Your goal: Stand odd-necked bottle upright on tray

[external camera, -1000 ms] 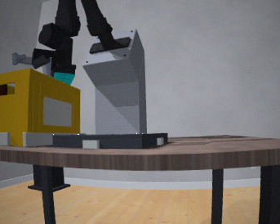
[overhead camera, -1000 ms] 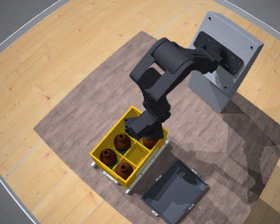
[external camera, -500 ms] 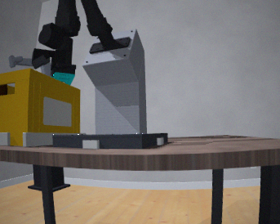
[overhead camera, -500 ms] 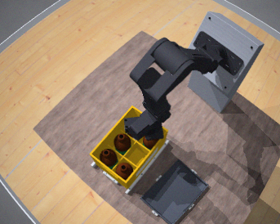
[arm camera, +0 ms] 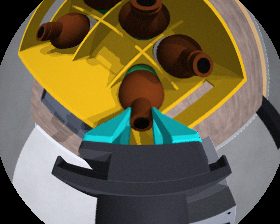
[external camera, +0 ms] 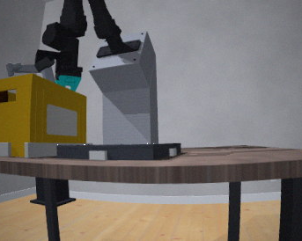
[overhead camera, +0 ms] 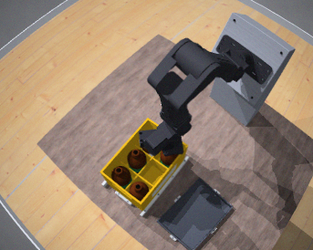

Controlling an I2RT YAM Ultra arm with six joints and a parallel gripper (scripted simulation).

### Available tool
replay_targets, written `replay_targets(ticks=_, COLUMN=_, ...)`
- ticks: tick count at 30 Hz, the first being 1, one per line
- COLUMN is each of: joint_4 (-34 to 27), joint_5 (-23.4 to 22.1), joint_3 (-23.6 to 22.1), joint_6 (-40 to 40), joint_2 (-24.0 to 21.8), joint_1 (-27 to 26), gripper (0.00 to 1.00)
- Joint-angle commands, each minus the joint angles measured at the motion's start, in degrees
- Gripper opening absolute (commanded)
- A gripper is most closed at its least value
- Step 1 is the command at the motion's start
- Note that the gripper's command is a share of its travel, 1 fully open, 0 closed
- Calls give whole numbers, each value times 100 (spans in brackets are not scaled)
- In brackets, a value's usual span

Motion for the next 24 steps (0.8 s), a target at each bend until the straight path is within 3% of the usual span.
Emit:
replay_targets(ticks=1, joint_4=-191, joint_5=-38, joint_3=-106, joint_6=-48, joint_2=-282, joint_1=-99, gripper=0)
replay_targets(ticks=24, joint_4=-703, joint_5=-103, joint_3=-222, joint_6=-92, joint_2=-884, joint_1=-186, gripper=0)
